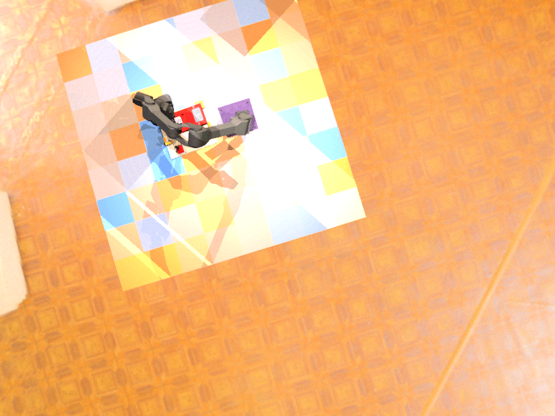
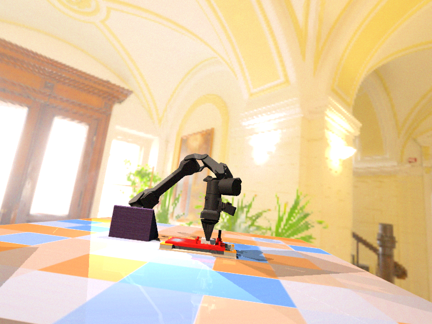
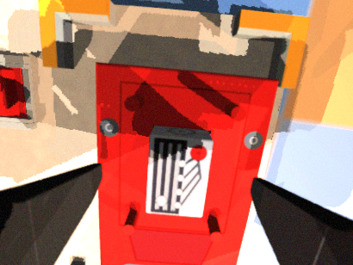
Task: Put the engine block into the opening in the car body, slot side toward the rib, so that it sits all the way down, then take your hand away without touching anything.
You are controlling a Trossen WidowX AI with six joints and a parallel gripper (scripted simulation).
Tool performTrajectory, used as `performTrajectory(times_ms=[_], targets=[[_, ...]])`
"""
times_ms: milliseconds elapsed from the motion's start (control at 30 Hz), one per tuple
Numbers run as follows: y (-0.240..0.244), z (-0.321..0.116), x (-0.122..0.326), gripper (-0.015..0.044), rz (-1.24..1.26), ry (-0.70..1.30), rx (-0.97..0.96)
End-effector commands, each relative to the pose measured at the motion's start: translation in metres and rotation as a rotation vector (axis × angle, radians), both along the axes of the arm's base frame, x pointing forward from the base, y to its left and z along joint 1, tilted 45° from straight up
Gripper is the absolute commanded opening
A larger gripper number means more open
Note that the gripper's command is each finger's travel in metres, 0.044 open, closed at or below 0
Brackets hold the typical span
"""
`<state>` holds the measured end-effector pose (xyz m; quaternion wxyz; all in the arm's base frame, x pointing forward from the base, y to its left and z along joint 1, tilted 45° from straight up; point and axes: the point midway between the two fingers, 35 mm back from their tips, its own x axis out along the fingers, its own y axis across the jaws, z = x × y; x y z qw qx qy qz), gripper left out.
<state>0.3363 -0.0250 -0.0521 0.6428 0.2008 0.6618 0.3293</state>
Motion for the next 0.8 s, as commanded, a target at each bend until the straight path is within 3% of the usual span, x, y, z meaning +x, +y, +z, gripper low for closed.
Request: performTrajectory(times_ms=[0, 367, 767], targets=[[0.000, 0.000, 0.000, 0.0440, 0.000, -0.001, 0.000], [-0.011, 0.011, 0.001, 0.0440, -0.004, -0.001, 0.001], [-0.011, 0.011, 0.001, 0.0125, -0.004, -0.001, 0.001]])
